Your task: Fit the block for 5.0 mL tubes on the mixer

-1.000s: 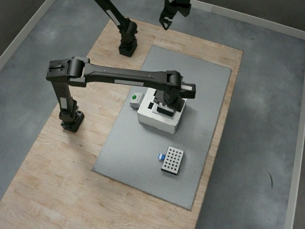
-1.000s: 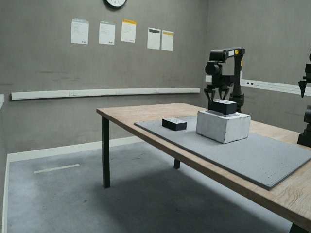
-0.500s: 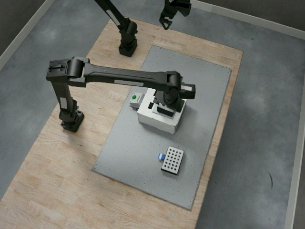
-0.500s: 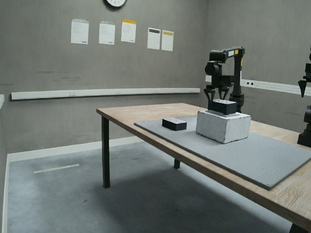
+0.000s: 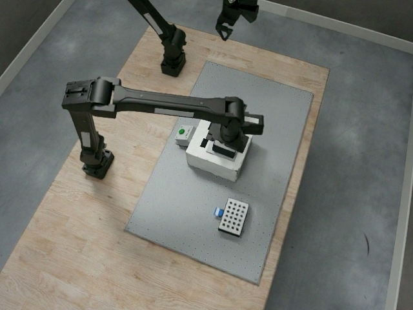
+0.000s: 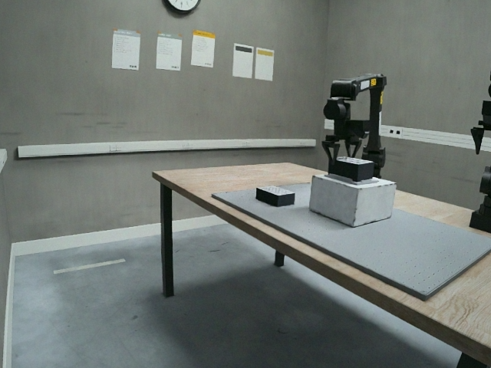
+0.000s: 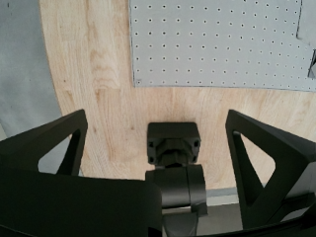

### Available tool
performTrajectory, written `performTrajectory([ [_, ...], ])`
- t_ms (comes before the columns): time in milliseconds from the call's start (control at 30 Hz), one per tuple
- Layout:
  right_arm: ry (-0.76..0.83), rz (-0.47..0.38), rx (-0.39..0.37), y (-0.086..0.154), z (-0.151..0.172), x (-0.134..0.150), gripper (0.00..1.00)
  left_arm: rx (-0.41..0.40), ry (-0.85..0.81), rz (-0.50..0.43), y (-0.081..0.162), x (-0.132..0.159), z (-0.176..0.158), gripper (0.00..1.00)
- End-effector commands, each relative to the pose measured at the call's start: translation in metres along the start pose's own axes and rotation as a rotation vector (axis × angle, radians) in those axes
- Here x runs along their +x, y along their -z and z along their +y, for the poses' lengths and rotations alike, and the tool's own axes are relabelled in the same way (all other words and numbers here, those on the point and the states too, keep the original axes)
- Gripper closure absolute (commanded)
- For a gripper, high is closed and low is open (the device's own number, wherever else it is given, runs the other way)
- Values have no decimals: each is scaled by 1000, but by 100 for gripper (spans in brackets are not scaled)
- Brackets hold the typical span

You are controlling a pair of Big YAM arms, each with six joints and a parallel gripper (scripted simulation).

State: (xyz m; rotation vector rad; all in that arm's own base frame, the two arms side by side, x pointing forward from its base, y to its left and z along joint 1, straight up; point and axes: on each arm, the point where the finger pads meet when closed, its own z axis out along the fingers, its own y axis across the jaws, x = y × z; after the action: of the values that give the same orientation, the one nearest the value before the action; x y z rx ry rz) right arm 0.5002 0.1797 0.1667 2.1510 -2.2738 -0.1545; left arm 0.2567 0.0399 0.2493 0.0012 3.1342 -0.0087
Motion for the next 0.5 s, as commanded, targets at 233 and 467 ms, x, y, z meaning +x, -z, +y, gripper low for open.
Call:
performTrajectory([
  [233, 10, -13, 31, 19, -7, -14, 0, -7, 10, -36, 15, -5, 4, 0],
  [467, 7, -23, 46, 25, -20, -5, 0, -11, 10, -57, 24, -10, 5, 0],
])
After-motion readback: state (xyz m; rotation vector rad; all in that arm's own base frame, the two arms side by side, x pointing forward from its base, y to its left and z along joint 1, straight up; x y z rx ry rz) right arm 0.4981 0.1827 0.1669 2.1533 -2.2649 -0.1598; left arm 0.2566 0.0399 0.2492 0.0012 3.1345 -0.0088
